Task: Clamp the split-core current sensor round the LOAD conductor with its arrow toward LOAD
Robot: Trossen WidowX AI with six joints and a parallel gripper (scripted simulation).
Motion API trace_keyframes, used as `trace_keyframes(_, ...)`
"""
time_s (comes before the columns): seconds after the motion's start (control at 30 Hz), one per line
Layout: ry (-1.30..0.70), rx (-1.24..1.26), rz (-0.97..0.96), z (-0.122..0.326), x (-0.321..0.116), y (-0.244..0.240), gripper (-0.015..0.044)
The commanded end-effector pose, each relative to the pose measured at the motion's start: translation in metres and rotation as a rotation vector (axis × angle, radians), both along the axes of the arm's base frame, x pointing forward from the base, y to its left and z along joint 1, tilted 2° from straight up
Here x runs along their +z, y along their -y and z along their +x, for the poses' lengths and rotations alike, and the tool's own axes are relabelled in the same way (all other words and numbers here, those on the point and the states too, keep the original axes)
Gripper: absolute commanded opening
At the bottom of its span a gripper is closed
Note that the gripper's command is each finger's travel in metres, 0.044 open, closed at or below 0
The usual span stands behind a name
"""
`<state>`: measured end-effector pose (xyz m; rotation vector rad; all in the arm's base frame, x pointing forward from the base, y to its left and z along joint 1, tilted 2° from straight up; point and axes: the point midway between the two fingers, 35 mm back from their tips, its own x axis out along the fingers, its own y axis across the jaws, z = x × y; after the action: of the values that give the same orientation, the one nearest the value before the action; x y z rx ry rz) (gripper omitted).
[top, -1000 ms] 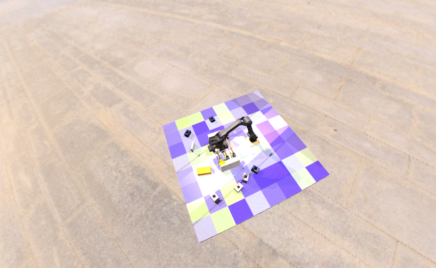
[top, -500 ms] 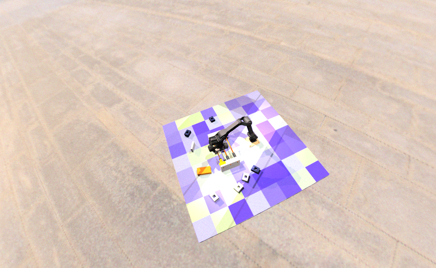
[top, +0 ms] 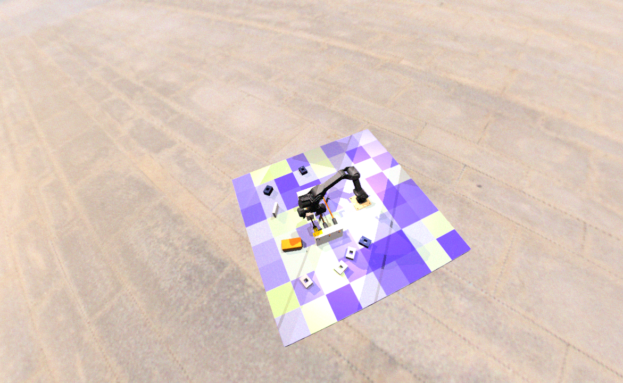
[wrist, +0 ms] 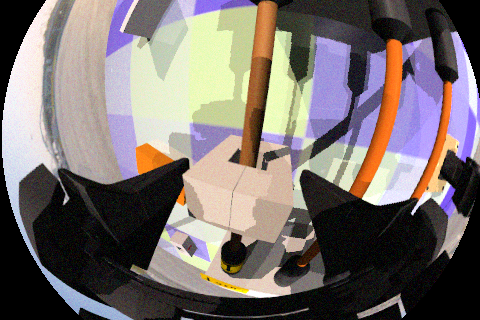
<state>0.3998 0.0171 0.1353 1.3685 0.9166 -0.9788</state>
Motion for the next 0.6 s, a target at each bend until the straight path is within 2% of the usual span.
trace_keyframes(0.0, -0.001, 0.0, 0.0, 0.0, 0.0, 0.0, 0.044)
trace_keyframes(0.2, -0.002, 0.0, 0.0, 0.0, 0.002, 0.0, 0.044)
trace_keyframes(0.43, -0.026, 0.002, -0.004, -0.024, 0.082, -0.003, 0.044)
trace_keyframes(0.57, -0.029, 0.002, -0.005, -0.028, 0.09, -0.004, 0.044)
